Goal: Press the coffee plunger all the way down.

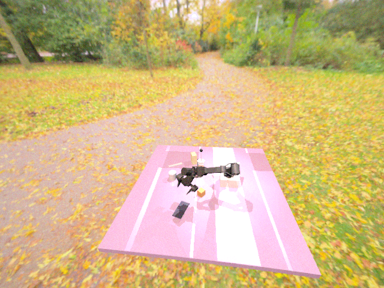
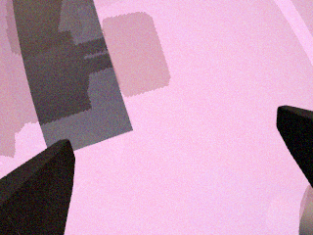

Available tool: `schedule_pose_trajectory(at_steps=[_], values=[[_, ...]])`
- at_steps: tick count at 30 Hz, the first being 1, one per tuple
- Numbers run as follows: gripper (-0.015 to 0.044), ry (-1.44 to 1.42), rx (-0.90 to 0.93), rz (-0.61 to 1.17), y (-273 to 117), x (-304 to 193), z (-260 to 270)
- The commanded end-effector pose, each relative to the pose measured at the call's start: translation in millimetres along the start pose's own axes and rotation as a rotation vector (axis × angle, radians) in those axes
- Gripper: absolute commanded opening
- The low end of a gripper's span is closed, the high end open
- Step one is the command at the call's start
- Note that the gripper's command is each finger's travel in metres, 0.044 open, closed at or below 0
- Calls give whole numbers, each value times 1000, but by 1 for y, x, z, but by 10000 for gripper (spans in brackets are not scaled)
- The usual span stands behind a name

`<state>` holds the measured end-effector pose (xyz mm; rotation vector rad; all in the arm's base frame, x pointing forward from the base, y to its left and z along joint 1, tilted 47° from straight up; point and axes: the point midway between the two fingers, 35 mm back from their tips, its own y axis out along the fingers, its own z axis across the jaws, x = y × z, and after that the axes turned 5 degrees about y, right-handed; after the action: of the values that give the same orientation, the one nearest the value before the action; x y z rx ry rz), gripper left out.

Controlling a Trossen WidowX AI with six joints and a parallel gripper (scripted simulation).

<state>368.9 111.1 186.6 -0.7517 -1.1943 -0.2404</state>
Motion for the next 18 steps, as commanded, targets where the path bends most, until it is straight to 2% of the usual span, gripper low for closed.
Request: schedule_pose_trajectory(at_steps=[1,10,18], values=[[440,166,-130,25,-32,-28,-48],[440,594,-454,6,-147,-109,-132],[440,989,-697,-91,-253,-187,-146]])
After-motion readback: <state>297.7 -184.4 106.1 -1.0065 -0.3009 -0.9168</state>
